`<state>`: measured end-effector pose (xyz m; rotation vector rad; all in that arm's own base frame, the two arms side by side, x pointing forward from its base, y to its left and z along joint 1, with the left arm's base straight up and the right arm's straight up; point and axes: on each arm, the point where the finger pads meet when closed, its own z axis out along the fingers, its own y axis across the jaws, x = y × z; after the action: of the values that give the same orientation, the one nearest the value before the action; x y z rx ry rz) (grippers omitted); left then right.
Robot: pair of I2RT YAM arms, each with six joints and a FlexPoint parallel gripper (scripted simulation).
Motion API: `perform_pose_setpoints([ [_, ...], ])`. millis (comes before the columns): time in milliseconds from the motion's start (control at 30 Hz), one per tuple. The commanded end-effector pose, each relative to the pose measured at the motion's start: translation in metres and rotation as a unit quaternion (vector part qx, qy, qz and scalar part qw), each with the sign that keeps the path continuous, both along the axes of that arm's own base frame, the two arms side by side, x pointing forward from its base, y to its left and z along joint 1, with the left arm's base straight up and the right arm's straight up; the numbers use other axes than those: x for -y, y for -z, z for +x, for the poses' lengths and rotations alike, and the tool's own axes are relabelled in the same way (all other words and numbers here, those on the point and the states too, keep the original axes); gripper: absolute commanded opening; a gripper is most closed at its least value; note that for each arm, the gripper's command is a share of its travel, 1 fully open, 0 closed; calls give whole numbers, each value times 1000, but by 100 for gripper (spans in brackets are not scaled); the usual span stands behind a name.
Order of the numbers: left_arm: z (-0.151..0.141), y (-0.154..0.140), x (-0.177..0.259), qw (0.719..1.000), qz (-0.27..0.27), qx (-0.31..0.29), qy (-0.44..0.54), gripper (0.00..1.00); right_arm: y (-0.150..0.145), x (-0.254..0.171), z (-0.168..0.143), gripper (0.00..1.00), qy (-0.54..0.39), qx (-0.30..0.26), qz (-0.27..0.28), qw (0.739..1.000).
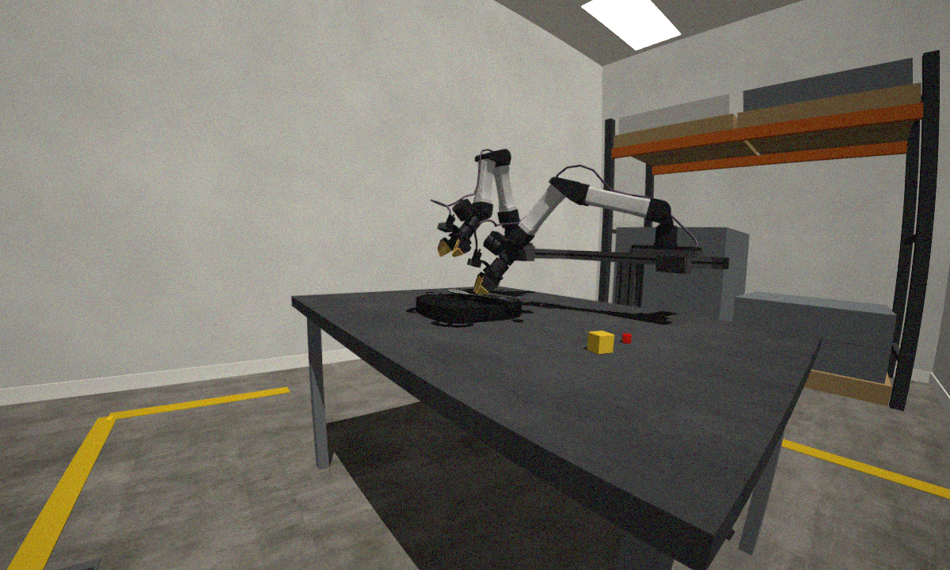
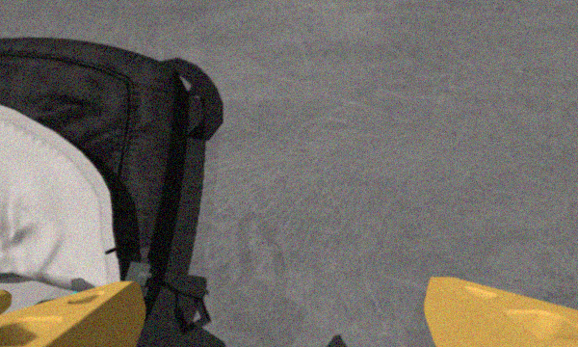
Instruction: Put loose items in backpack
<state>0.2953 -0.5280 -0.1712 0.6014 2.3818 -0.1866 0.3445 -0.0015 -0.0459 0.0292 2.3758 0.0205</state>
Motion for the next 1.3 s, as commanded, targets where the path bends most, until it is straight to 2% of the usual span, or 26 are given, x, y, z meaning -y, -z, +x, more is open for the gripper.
perform_pose_setpoints([
  [0, 0, -50, 18, 999, -41, 20, -2, 67, -9, 2, 8, 90, 0, 17, 1, 1000],
  [867, -48, -103, -11, 999, -35, 16, -2, 67, -9, 2, 8, 90, 0, 17, 1, 1000],
  [933, -44, -116, 2, 998, -54, 22, -2, 67, -9, 2, 8, 90, 0, 17, 1, 1000],
  [1100, -38, -115, -1, 998, -51, 22, -7, 67, -9, 2, 8, 90, 0, 17, 1, 1000],
  [1133, -45, -88, -12, 1000, -24, 11, 0, 67, -9, 2, 8, 90, 0, 17, 1, 1000],
  [1233, -45, -88, -12, 1000, -24, 11, 0, 67, -9, 2, 8, 90, 0, 17, 1, 1000],
  [1267, -40, -104, -21, 999, -37, 18, -6, 69, -9, 2, 8, 90, 0, 17, 1, 1000],
])
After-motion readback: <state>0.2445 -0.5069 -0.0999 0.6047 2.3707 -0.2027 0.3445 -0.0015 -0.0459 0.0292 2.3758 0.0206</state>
